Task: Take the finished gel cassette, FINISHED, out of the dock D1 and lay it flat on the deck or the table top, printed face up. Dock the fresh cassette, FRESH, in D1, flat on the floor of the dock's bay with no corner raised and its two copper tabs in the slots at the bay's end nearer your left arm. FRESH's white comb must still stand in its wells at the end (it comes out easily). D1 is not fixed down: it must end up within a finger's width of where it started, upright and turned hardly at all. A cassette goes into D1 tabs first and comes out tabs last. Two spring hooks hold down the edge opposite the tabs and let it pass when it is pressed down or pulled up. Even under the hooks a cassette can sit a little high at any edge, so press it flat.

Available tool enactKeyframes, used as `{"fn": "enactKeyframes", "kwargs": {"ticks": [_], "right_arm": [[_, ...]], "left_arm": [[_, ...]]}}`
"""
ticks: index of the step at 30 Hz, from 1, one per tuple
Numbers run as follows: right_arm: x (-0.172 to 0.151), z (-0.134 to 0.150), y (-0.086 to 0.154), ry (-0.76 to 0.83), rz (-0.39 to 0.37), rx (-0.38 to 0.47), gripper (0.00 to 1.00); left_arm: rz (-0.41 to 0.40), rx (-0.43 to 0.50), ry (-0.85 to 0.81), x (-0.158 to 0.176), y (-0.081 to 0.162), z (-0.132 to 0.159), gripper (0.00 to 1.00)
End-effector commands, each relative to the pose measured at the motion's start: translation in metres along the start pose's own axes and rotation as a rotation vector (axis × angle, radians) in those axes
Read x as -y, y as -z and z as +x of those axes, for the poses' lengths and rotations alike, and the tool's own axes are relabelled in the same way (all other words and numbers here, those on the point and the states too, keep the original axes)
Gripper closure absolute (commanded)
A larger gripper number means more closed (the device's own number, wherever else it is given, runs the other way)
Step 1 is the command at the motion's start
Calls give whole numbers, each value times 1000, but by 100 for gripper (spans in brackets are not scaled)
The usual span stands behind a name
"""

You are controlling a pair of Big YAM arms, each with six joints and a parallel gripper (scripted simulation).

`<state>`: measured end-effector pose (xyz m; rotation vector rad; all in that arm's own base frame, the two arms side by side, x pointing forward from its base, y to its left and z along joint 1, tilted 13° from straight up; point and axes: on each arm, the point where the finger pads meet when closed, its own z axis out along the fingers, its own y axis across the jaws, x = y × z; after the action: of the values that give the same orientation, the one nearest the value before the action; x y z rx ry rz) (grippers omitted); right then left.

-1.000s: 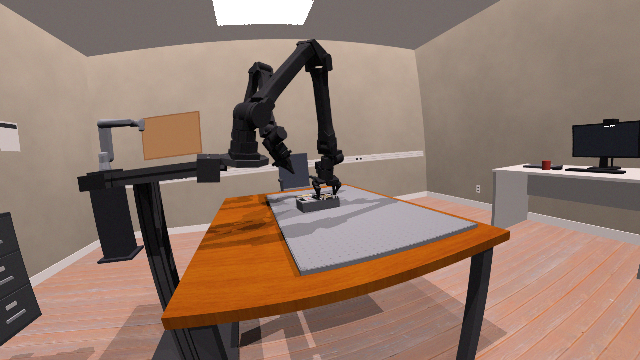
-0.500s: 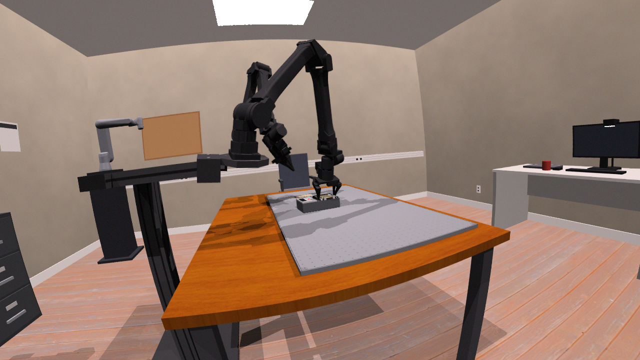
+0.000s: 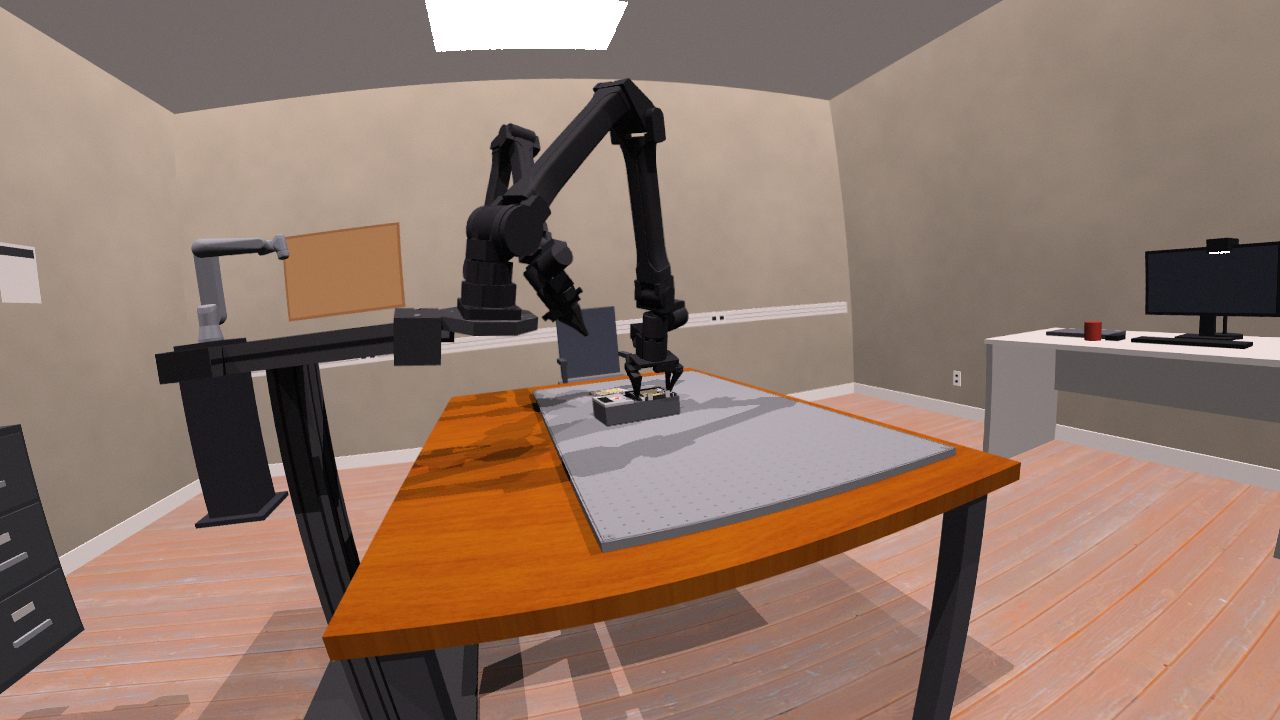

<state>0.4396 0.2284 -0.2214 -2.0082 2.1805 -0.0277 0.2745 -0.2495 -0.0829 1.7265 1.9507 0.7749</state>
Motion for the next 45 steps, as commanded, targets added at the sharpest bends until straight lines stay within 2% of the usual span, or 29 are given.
{"fn": "enactKeyframes", "kwargs": {"ticks": [1,45], "right_arm": [[3,-4,2,2,9,10,100],[3,-4,2,2,9,10,100]], "left_arm": [[-7,17,9,-2,7,-8,100],[-20,40,30,-27,35,-24,100]]}}
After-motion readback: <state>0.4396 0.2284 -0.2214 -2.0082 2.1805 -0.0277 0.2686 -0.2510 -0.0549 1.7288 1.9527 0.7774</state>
